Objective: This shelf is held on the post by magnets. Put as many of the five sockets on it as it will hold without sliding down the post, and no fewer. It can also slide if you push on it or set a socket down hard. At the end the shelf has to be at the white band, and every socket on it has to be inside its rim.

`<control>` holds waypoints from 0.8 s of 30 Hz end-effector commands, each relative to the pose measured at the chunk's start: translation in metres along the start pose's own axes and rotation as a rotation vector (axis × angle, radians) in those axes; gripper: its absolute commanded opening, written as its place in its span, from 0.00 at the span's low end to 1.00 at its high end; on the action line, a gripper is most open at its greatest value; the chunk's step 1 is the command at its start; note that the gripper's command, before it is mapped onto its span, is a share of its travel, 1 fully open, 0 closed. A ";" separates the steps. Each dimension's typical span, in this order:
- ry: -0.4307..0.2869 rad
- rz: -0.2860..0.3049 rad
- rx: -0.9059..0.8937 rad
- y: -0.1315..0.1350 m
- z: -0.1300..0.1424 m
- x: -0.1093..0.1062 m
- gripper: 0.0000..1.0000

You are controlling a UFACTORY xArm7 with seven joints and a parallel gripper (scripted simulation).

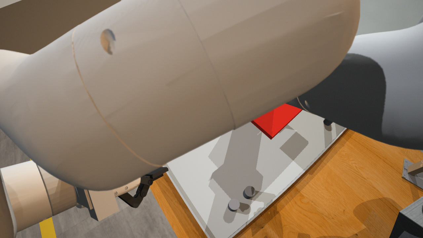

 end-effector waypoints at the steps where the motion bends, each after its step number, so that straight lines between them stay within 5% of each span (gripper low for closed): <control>1: -0.003 0.002 0.002 -0.002 -0.001 -0.002 1.00; 24: -0.006 0.008 -0.003 -0.011 -0.002 -0.002 1.00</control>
Point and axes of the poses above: the point where the finger pads meet when closed, its own x axis out along the fingers, its own y axis across the jaws, z = x × y, the point moved 10 cm from there along -x, back along the fingers, and after that the axes turned 1 degree about x, right-handed, at the moved point
